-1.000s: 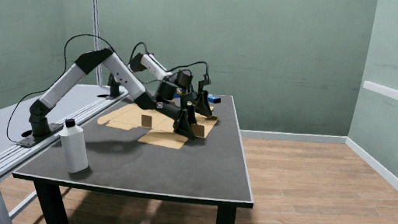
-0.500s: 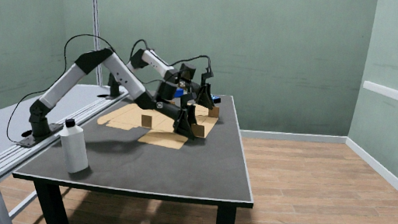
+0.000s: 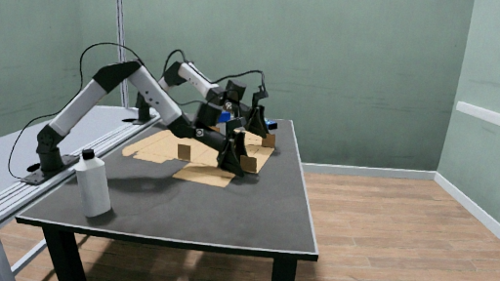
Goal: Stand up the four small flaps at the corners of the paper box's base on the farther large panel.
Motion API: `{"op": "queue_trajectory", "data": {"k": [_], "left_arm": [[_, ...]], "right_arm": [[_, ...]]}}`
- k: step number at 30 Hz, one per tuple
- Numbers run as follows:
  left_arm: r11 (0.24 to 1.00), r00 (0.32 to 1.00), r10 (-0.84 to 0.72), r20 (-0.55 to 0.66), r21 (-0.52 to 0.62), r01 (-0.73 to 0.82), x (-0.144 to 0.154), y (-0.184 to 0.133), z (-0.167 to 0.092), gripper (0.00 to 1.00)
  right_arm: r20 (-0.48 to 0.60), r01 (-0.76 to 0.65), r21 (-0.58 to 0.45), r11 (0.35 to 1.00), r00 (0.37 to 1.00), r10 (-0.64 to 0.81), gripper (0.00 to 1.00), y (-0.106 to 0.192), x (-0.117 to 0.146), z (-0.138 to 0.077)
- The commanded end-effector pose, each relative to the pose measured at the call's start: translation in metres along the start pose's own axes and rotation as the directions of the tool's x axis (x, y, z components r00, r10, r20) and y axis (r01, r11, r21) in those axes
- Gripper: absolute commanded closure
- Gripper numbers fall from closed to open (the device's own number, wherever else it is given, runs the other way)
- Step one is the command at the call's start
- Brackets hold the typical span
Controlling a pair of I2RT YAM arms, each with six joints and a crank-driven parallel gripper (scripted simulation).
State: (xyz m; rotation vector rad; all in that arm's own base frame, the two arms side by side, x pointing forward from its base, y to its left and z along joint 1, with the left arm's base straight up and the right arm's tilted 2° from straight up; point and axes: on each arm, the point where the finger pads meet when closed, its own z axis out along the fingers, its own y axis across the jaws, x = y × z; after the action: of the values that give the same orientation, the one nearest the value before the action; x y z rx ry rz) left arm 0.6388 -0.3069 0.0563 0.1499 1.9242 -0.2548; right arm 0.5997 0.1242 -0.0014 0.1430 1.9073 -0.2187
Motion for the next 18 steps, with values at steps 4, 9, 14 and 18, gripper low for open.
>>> {"op": "queue_trajectory", "data": {"k": [4, 9, 14, 18], "left_arm": [[1.000, 1.000, 0.014, -0.008, 0.022, -0.013, 0.005, -0.009, 0.005, 0.49], [1.000, 1.000, 0.014, -0.007, 0.021, -0.014, 0.004, -0.010, 0.006, 0.49], [1.000, 1.000, 0.012, -0.007, 0.017, -0.012, 0.004, -0.007, 0.007, 0.49], [1.000, 1.000, 0.012, -0.007, 0.014, -0.012, 0.005, -0.006, 0.007, 0.49]], "right_arm": [[-0.005, -0.049, -0.015, 0.999, 0.999, 0.049, 0.19, -0.006, -0.009, -0.002], [0.002, -0.103, -0.033, 0.994, 0.995, 0.103, 0.19, -0.009, -0.023, -0.005], [0.002, -0.123, -0.051, 0.991, 0.992, 0.123, 0.19, -0.003, -0.026, -0.008], [0.012, -0.134, -0.054, 0.990, 0.991, 0.135, 0.19, -0.003, -0.033, -0.008]]}}
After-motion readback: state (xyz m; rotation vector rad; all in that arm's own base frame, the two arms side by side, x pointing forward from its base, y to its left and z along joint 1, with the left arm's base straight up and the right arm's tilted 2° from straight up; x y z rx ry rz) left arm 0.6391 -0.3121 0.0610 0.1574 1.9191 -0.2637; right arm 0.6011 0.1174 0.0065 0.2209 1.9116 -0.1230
